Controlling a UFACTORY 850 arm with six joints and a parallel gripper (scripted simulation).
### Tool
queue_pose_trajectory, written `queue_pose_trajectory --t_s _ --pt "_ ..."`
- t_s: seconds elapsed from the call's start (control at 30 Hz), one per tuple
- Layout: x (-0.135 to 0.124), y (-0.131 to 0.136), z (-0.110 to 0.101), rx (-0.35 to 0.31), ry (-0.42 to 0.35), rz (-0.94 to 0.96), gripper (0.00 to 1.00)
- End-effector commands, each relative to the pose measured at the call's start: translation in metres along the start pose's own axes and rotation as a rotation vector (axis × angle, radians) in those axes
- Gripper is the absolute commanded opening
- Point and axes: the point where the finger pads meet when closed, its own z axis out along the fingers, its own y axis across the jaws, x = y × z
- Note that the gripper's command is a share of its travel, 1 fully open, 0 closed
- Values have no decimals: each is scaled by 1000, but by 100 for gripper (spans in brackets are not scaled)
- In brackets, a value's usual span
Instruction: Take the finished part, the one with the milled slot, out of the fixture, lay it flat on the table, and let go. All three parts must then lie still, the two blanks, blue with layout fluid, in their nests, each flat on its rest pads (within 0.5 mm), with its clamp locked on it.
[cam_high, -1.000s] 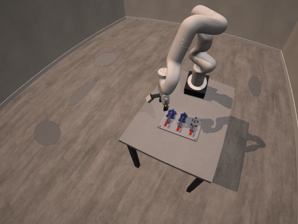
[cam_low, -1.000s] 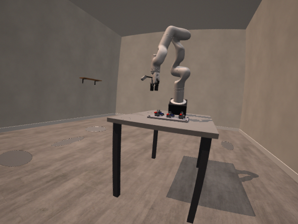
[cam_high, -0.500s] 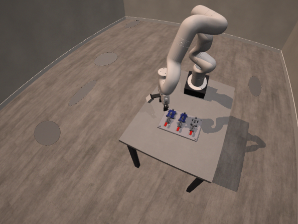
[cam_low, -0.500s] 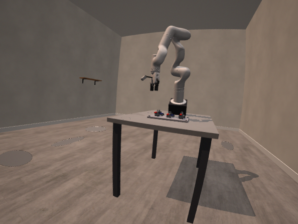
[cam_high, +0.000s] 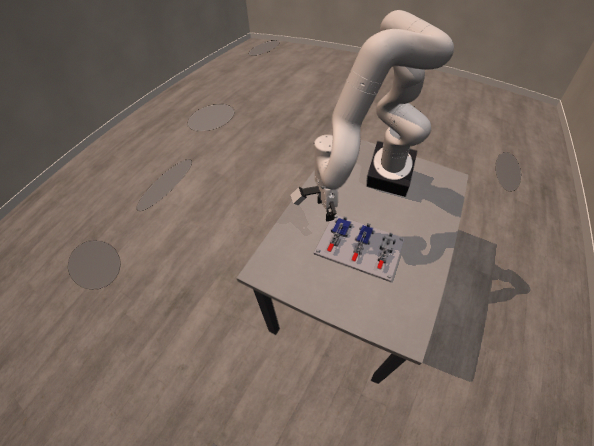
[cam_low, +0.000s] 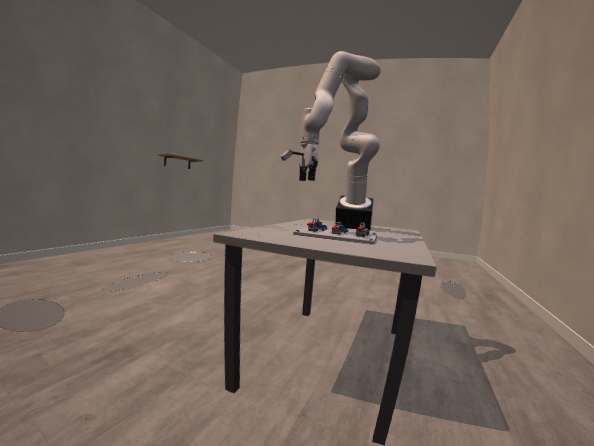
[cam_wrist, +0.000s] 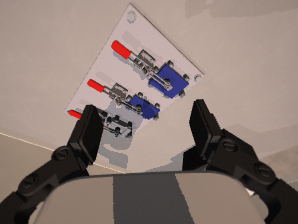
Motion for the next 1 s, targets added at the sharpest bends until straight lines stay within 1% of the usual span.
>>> queue_pose_trajectory --t_s 0.0,0.43,0.53,0.63,0.97 --pt "1 0 -1 1 2 0 100" --pt "-2 -1 0 -2 0 -6 100" --pt "-14 -7 4 -19 -10 -40 100" --pt "-40 -19 10 -51 -23 -115 100" --pt "-40 -19 10 -51 -23 -115 100"
